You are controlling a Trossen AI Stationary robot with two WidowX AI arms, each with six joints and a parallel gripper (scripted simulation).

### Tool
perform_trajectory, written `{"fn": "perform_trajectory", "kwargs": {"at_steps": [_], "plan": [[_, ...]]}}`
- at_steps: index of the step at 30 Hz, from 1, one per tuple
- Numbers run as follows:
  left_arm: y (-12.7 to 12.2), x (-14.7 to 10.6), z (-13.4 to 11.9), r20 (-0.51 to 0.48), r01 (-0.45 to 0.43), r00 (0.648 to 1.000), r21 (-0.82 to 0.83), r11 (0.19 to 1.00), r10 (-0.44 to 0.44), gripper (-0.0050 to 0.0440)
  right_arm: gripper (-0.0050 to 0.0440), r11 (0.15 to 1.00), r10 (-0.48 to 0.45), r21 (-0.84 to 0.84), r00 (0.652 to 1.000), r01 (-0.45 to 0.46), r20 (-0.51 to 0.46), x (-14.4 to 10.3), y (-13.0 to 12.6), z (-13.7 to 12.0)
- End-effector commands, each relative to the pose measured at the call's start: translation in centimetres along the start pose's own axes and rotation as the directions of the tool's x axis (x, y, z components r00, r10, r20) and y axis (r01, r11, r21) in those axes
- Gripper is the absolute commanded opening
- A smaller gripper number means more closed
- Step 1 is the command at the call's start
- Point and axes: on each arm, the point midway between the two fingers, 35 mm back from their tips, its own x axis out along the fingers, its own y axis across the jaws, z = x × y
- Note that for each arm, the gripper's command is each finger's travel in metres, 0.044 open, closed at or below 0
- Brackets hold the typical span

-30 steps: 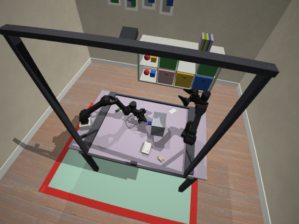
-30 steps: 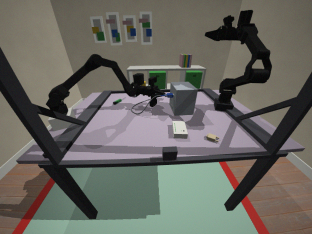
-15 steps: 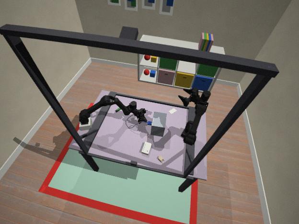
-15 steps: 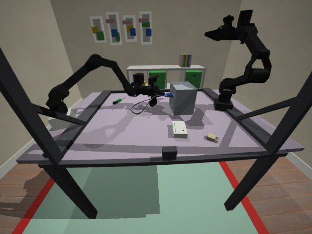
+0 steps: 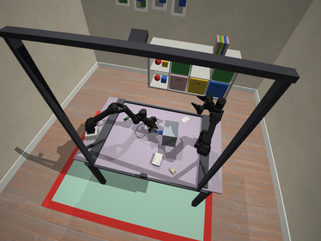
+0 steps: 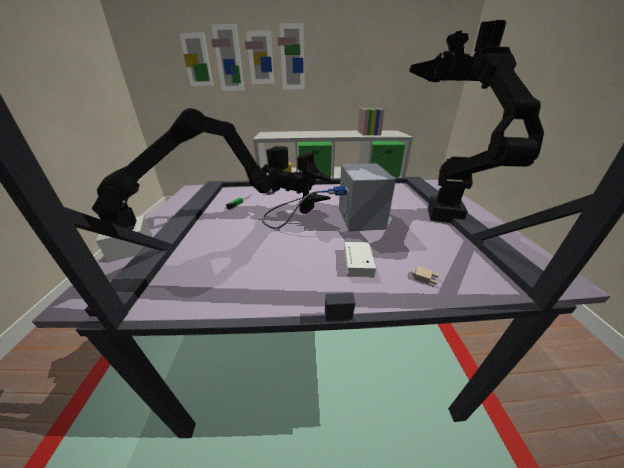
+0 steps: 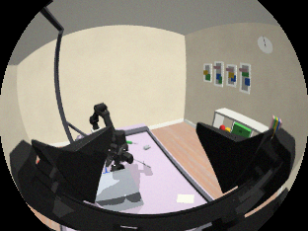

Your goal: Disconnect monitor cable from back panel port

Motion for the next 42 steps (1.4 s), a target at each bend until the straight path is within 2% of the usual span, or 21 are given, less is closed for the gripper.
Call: {"fn": "perform_trajectory", "kwargs": {"at_steps": [1, 4, 5, 17, 22, 26, 30, 32, 36, 39, 42], "plan": [[-1.3, 0.1, 0.2, -0.003, 0.014, 1.0, 0.019, 1.0, -0.014, 0.036, 0.044, 1.0, 0.001, -0.006, 1.0, -0.001, 0.001, 0.0, 0.1, 0.3], [-1.3, 0.1, 0.2, -0.003, 0.014, 1.0, 0.019, 1.0, -0.014, 0.0432, 0.044, 1.0, 0.001, -0.006, 1.0, -0.001, 0.001, 0.0, 0.1, 0.3], [-1.3, 0.1, 0.2, -0.003, 0.014, 1.0, 0.019, 1.0, -0.014, 0.044, 0.044, 1.0, 0.001, -0.006, 1.0, -0.001, 0.001, 0.0, 0.1, 0.3], [-1.4, 0.2, 0.3, 0.002, 0.006, 1.0, 0.034, 0.999, -0.006, 0.044, 0.044, 1.0, 0.001, -0.006, 1.0, -0.001, 0.001, 0.0, 0.1, 0.3], [-1.9, 0.6, 0.7, 0.04, -0.076, 0.997, 0.162, 0.984, 0.071, 0.044, 0.044, 1.0, 0.001, -0.006, 1.0, -0.001, 0.001, 0.0, 0.1, 0.3], [-2.7, 0.8, 0.9, 0.072, -0.16, 0.987, 0.322, 0.933, 0.145, 0.044, 0.044, 1.0, 0.001, -0.006, 1.0, -0.001, 0.001, 0.0, 0.1, 0.3], [-2.6, 0.7, 0.5, 0.081, -0.236, 0.972, 0.392, 0.889, 0.222, 0.044, 0.044, 1.0, 0.001, -0.006, 1.0, -0.001, 0.001, 0.0, 0.1, 0.3], [-2.6, 0.7, 0.5, 0.081, -0.236, 0.972, 0.392, 0.889, 0.222, 0.044, 0.044, 1.0, 0.001, -0.006, 1.0, -0.001, 0.001, 0.0, 0.1, 0.3], [-2.5, 0.4, 0.0, 0.084, -0.299, 0.952, 0.464, 0.833, 0.295, 0.044, 0.044, 1.0, 0.001, -0.006, 1.0, -0.001, 0.001, 0.0, 0.1, 0.3], [-2.5, 0.3, 0.0, 0.084, -0.306, 0.949, 0.475, 0.825, 0.304, 0.044, 0.044, 1.0, 0.001, -0.006, 1.0, -0.001, 0.001, 0.0, 0.1, 0.3], [-2.5, 0.3, 0.0, 0.084, -0.306, 0.949, 0.475, 0.825, 0.304, 0.0368, 0.044, 1.0, 0.001, -0.006, 1.0, -0.001, 0.001, 0.0, 0.1, 0.3]]}}
